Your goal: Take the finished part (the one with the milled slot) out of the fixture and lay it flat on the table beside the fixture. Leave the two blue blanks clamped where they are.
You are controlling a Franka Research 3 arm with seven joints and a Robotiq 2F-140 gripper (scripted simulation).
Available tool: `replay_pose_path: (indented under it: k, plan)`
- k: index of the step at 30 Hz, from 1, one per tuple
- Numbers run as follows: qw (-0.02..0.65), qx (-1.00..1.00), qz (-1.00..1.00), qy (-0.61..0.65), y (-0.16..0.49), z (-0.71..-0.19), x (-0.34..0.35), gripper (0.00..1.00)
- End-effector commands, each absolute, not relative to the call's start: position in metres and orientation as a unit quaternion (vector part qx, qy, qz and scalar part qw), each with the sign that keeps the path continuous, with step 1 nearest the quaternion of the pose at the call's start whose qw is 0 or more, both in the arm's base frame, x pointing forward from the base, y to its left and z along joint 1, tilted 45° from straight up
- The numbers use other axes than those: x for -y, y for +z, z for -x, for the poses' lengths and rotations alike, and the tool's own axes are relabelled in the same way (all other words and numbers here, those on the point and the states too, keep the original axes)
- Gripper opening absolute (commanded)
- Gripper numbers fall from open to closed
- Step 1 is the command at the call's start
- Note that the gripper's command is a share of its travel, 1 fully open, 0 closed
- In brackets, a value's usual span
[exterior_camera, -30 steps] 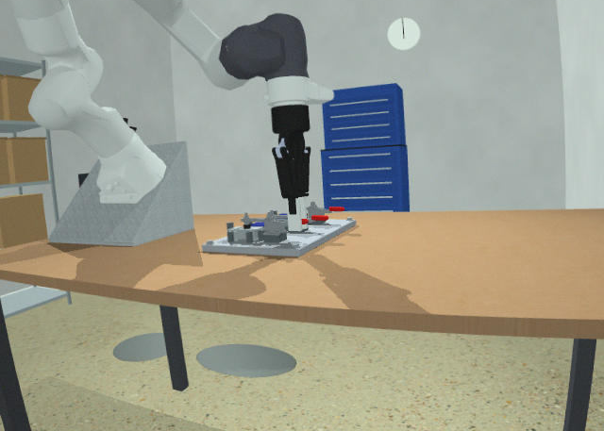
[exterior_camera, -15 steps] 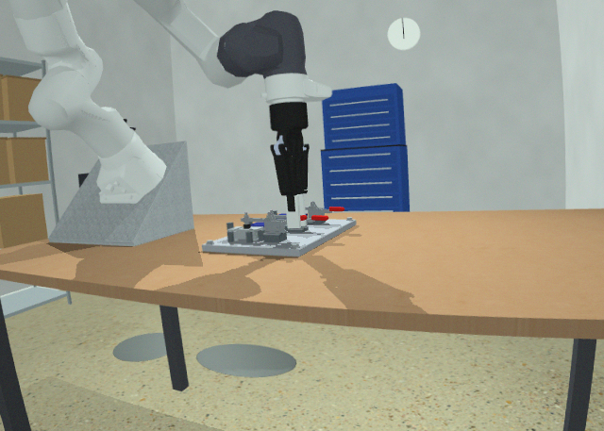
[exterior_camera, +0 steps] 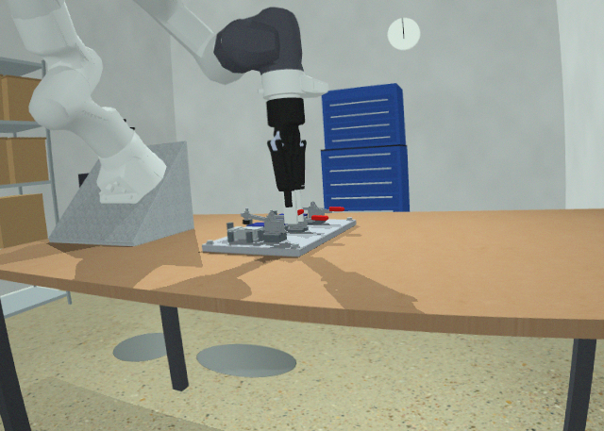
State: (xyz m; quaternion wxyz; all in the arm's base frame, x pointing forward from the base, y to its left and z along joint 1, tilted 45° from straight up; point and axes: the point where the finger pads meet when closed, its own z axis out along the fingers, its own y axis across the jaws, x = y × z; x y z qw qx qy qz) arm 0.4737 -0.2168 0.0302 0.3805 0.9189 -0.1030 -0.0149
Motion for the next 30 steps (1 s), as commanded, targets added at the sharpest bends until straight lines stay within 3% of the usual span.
replay_pose_path:
  k: [1,30]
  plan:
    - [0.383,0.107,-0.917,-0.018,0.034,-0.468,0.212,0.0]
    - [0.383,0.107,-0.917,-0.018,0.04,-0.451,0.201,0.0]
